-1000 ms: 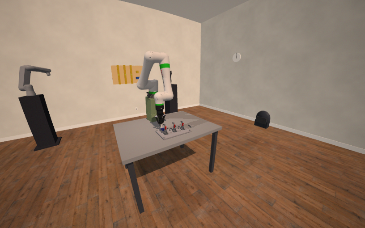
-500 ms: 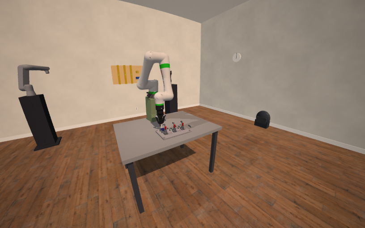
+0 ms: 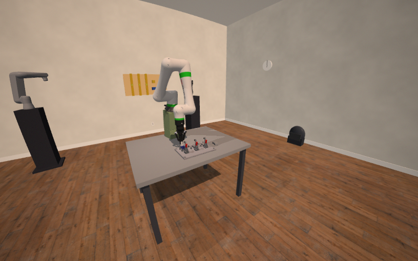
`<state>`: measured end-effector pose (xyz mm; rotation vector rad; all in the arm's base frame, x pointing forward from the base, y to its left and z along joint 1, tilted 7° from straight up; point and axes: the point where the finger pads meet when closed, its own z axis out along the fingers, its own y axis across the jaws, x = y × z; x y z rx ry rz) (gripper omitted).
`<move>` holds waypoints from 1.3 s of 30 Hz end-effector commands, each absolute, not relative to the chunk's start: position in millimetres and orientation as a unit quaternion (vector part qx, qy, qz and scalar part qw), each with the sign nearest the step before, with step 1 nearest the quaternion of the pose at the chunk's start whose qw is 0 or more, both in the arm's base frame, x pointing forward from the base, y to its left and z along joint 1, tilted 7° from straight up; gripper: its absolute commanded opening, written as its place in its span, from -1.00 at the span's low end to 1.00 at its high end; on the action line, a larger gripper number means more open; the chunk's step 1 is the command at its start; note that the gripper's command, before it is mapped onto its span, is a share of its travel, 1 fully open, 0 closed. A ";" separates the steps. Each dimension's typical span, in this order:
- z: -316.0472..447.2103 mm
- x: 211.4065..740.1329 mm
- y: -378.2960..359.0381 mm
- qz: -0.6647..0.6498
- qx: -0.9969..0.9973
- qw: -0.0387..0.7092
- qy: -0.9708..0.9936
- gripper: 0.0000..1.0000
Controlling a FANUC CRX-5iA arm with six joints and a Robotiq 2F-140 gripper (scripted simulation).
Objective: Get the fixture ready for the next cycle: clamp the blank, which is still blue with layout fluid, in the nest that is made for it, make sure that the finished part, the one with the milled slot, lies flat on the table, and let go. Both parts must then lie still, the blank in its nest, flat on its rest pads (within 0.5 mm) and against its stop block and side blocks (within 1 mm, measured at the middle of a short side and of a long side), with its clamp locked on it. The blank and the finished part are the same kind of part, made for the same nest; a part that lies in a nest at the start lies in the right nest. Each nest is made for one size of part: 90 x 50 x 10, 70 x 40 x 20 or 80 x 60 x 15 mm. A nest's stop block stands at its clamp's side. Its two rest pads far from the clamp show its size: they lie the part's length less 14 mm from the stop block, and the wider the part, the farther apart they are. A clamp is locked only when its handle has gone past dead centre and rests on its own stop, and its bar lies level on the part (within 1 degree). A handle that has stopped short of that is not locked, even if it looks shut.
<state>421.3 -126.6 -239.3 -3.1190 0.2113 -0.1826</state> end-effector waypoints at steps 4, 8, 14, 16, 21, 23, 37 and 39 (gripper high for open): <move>-239.2 421.4 -126.7 -0.058 -0.996 0.005 0.067 -1.00; -239.2 421.4 -126.7 -0.058 -0.996 0.005 0.067 -1.00; -238.8 425.0 -127.2 -0.058 -0.996 0.005 0.067 -1.00; -238.8 425.4 -127.3 -0.058 -0.996 0.005 0.067 -1.00; -238.8 425.4 -127.3 -0.058 -0.996 0.005 0.067 -1.00; -238.8 425.4 -127.3 -0.058 -0.996 0.005 0.067 -1.00; -238.3 429.3 -127.8 -0.058 -0.996 0.005 0.067 -1.00; -238.3 429.3 -127.8 -0.058 -0.996 0.005 0.067 -1.00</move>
